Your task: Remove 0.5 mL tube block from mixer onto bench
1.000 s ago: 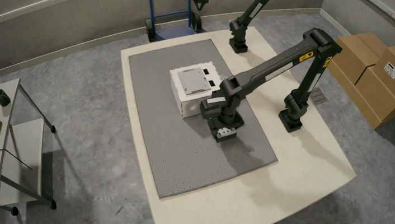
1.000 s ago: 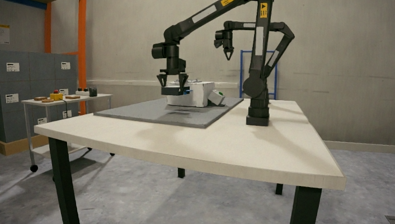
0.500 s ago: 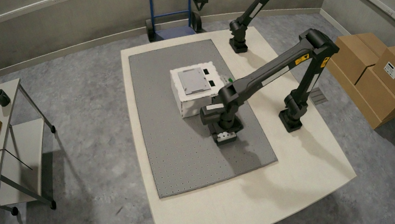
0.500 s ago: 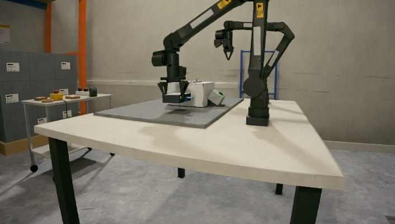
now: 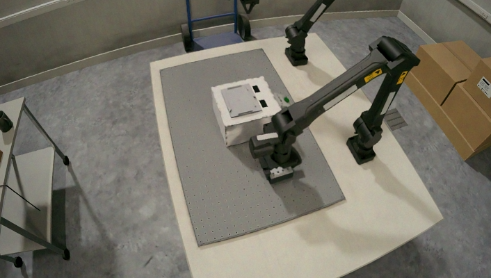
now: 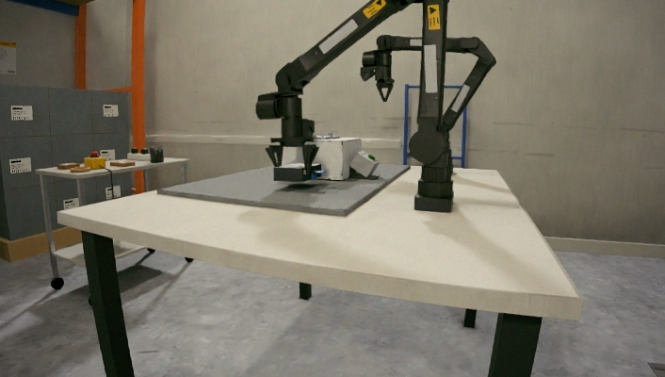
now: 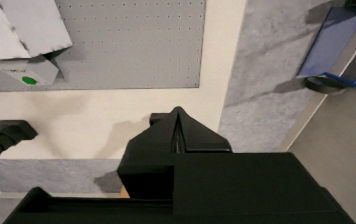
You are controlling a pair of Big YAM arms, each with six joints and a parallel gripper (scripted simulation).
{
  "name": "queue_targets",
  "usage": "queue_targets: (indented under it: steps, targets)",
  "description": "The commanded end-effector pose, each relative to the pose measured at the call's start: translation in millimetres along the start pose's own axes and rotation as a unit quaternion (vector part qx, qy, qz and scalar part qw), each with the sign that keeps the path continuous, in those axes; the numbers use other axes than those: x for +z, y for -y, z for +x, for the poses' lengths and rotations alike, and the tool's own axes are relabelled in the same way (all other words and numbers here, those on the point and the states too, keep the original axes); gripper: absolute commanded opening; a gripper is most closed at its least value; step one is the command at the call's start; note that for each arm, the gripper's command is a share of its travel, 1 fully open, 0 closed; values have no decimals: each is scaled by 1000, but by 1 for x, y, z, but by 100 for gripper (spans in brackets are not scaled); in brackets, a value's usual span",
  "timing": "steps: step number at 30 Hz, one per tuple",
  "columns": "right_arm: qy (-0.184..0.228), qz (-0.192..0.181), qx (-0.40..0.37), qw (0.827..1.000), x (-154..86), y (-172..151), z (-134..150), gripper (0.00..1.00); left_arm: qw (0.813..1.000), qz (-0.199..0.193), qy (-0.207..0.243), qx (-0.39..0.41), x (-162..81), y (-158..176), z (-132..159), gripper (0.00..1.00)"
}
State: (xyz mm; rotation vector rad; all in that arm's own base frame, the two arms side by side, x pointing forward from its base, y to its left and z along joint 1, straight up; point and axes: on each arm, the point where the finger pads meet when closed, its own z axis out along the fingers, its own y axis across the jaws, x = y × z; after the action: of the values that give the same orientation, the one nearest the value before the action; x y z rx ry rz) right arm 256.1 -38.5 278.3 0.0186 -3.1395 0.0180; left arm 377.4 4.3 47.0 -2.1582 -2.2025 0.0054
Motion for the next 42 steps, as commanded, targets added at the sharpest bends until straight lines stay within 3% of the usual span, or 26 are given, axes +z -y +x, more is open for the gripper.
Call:
queue_targets:
  steps: [1,7,18,22,28,42]
  targets:
    - [6,0,0,1000,-6,-1,-3,0,1000,-26,2,-2,-10,-17,0,0]
    - [17,2,0,1000,-15,0,-7,0,998,-57,3,-4,-20,-34,0,0]
    - [23,3,0,1000,-20,0,-9,0,999,-32,2,-3,12,-24,-1,0]
    - [25,3,0,1000,-22,0,-10,0,999,-34,-10,-2,4,-20,-4,0]
    - [27,3,0,1000,-24,1,-10,0,999,-33,7,-4,-4,-16,1,0]
    - [31,4,1,999,-28,1,-11,0,998,-59,2,0,-24,-35,-5,0]
